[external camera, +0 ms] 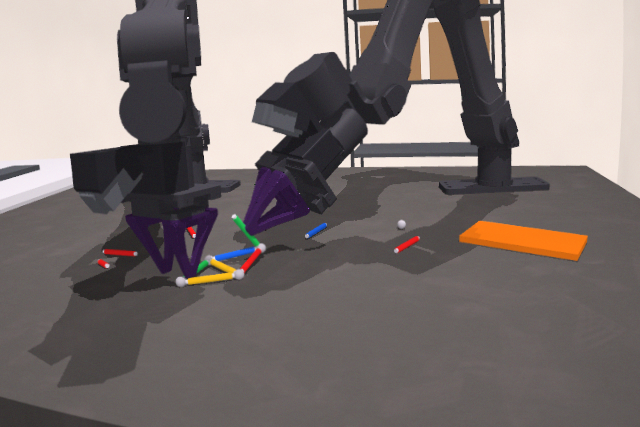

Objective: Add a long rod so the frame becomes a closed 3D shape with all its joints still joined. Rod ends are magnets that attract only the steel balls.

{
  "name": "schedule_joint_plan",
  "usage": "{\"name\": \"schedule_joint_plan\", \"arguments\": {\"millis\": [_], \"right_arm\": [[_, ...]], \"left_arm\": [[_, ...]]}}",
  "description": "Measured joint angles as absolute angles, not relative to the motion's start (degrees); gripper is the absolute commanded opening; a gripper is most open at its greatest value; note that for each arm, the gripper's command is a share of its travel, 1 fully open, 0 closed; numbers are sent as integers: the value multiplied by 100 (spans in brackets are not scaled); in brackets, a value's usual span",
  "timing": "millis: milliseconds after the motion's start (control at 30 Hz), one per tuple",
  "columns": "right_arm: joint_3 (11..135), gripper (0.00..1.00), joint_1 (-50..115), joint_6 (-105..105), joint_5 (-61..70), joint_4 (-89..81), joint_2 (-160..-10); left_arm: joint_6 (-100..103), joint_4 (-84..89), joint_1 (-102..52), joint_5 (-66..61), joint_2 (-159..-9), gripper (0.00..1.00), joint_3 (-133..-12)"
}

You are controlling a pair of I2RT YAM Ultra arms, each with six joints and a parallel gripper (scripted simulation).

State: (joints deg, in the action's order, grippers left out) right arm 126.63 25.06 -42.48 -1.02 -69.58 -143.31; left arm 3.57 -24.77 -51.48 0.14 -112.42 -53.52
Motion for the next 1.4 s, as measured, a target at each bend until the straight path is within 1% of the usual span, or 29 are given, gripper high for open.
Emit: {"name": "schedule_joint_plan", "arguments": {"millis": [433,467,533,967,1033,1400], "right_arm": [[14368,39,2526,-5264,-91,-8167,-15222],[14492,42,2526,-5308,-93,-8215,-15290],[14667,42,2526,-5406,-91,-8283,-15384],[15305,42,2526,-5874,-84,-8490,-15557],[15395,41,2526,-5876,-84,-8512,-15594],[15600,41,2510,-5898,-82,-8619,-15688]], "left_arm": [[357,-2480,-5148,14,-11240,0,-5352],[357,-2480,-5148,14,-11240,0,-5352],[357,-2480,-5148,14,-11242,0,-5352],[357,-2480,-5148,14,-11242,0,-5352],[357,-2480,-5148,14,-11242,0,-5352],[357,-2480,-5148,14,-11242,0,-5352]]}}
